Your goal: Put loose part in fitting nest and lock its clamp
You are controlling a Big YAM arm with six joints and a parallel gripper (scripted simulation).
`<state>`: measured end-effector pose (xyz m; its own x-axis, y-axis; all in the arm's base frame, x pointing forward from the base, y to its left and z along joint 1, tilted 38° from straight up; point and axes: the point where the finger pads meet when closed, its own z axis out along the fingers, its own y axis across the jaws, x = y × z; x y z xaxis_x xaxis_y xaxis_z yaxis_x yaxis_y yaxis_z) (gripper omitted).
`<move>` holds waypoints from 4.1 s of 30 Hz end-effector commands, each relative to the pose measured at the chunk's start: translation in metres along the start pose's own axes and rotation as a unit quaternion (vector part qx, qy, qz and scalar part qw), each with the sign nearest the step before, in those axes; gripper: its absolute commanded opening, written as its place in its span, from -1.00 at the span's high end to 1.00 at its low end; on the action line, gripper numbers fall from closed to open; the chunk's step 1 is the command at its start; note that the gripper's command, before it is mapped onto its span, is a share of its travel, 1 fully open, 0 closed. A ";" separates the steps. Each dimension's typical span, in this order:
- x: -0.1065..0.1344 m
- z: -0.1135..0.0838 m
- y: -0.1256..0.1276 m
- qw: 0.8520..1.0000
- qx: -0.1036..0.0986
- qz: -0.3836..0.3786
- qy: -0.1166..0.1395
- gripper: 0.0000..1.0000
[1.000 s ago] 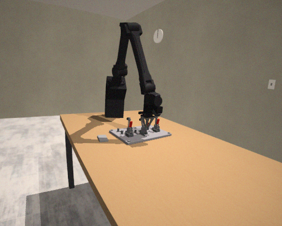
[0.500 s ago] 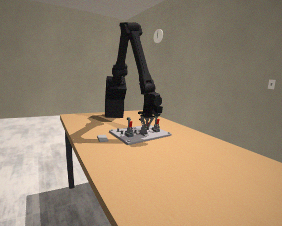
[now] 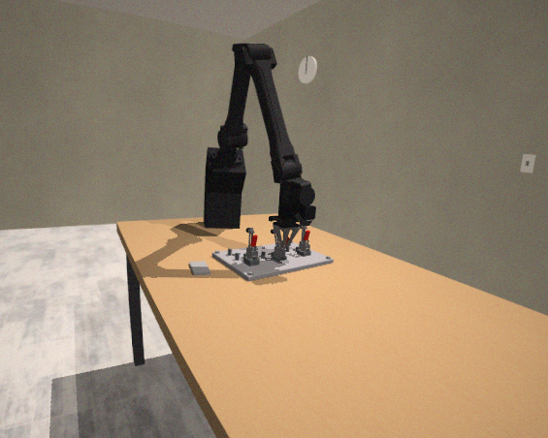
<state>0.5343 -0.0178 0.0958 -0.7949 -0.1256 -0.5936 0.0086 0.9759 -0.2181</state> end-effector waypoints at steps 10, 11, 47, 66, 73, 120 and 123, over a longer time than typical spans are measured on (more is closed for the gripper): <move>0.010 -0.008 -0.008 1.000 0.005 0.005 0.003 1.00; 0.010 -0.008 -0.008 1.000 0.005 0.005 0.003 1.00; 0.025 -0.009 -0.009 1.000 0.005 0.001 0.007 1.00; 0.025 -0.009 -0.009 1.000 0.005 0.001 0.007 1.00; 0.027 -0.007 -0.003 1.000 0.002 -0.003 0.009 0.11; 0.023 -0.069 0.004 1.000 -0.002 0.000 0.004 0.11; 0.024 -0.069 -0.001 1.000 0.001 0.003 0.005 0.11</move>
<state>0.4825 -0.0101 0.1333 -0.7965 -0.1246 -0.5916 0.0100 0.9757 -0.2189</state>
